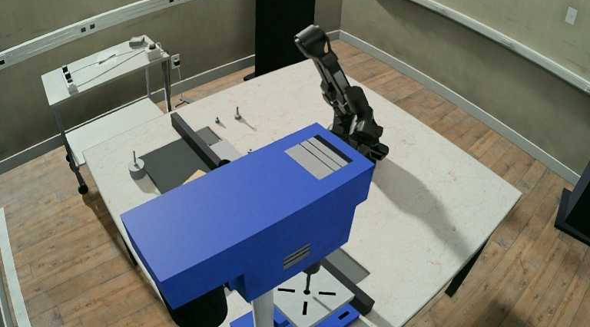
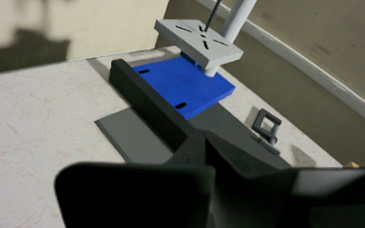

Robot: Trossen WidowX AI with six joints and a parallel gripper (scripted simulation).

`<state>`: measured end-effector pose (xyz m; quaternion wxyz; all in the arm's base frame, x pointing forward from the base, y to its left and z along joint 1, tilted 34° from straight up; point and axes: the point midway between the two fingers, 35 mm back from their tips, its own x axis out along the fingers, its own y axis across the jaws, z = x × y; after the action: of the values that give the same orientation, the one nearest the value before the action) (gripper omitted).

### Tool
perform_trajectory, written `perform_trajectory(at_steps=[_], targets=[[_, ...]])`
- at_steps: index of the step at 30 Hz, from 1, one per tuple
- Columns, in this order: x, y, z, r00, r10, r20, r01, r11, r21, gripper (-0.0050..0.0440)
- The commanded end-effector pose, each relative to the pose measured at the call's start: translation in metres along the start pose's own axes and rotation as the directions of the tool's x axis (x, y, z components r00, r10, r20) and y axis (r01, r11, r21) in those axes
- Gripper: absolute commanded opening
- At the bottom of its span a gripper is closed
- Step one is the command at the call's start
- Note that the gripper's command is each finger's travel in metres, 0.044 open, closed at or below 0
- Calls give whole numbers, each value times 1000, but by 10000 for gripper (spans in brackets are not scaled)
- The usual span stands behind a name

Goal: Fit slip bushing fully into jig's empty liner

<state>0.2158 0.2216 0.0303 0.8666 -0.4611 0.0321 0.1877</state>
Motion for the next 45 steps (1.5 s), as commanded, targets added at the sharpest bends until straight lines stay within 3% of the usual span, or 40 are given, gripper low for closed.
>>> perform_trajectory(at_steps=[1, 17, 23, 32, 34, 38, 45], targets=[[1, -2, 4, 1000, -6, 8, 6, 1000, 11, 0], [1, -2, 4, 1000, -6, 8, 6, 1000, 11, 0], [14, -11, 2, 1000, -18, -17, 18, 1000, 15, 144], [62, -64, -40, 974, -73, -215, 70, 997, -20, 360], [62, -64, -40, 974, -73, -215, 70, 997, -20, 360], [76, -91, -66, 945, -85, -315, 76, 996, -41, 440], [87, -136, -107, 887, -96, -452, 80, 995, -55, 440]])
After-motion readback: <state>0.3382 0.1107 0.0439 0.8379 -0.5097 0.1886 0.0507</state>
